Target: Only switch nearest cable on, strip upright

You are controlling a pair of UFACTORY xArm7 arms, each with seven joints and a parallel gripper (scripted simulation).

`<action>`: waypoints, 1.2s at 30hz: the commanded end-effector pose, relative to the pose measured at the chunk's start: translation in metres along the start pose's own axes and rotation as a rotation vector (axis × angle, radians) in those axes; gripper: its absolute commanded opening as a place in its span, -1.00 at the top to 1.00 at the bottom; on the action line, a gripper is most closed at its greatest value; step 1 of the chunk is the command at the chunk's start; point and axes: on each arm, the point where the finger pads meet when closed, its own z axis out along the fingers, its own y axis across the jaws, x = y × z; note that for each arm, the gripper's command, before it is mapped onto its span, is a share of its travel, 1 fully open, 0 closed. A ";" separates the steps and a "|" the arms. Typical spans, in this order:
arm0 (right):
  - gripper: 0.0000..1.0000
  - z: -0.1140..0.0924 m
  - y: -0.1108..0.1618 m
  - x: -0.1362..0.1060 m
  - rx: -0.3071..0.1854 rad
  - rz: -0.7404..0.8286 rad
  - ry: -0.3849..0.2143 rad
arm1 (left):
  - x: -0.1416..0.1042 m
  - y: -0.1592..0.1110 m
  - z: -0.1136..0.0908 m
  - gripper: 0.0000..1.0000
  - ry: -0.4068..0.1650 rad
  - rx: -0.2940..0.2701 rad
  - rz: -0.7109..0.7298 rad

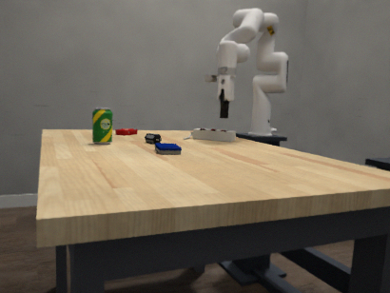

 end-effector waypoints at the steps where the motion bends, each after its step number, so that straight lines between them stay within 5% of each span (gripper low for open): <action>1: 1.00 -0.002 -0.002 0.000 0.006 0.000 0.001 | 0.001 0.000 -0.002 -1.00 0.004 -0.001 0.000; 36: 1.00 0.012 -0.002 0.000 0.006 0.000 0.001 | 0.001 0.000 -0.002 -1.00 0.004 -0.001 0.000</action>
